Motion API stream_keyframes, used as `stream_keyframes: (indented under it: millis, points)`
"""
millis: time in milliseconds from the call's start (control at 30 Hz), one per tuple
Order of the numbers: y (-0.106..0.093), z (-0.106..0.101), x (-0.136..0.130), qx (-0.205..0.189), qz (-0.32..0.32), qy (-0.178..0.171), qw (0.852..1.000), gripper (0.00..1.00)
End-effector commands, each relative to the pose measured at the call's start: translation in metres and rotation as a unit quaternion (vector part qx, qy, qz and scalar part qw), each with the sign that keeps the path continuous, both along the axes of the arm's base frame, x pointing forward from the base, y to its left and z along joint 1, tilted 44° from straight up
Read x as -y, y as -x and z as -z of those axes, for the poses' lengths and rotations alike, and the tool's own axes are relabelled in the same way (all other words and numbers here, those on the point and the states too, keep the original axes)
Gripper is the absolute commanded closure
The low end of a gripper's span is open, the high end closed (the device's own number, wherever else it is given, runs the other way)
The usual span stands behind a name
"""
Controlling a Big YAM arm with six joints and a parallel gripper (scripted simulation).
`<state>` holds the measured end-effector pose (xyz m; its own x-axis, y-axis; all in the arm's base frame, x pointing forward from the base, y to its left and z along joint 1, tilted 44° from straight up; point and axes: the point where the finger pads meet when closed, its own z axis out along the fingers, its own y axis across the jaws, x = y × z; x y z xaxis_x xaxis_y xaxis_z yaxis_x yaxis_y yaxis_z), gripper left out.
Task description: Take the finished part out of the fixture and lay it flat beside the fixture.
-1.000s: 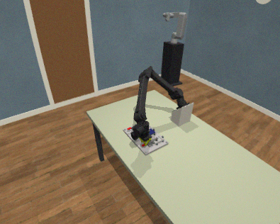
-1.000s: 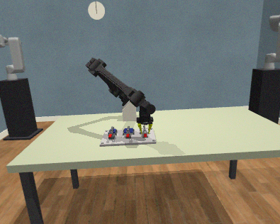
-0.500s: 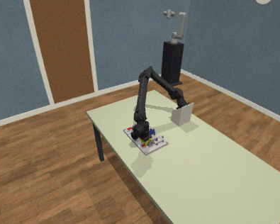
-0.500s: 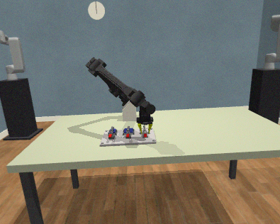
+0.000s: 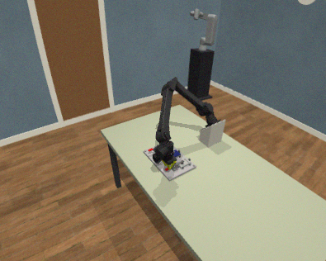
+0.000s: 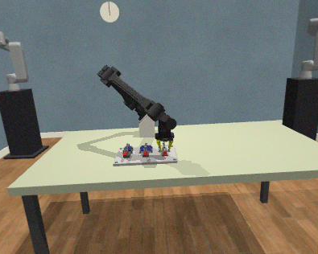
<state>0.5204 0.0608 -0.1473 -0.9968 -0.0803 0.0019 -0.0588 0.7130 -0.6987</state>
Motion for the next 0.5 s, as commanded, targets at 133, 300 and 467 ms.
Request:
stream_keyframes:
  millis: [133,300,467]
  points:
    - [0.004,0.014,0.014,-0.011,0.005,0.005,1.0,0.55]
    - [0.004,0.017,0.017,-0.011,0.005,0.005,1.0,0.55]
    - [0.003,0.025,0.024,-0.011,0.005,0.005,1.0,0.55]
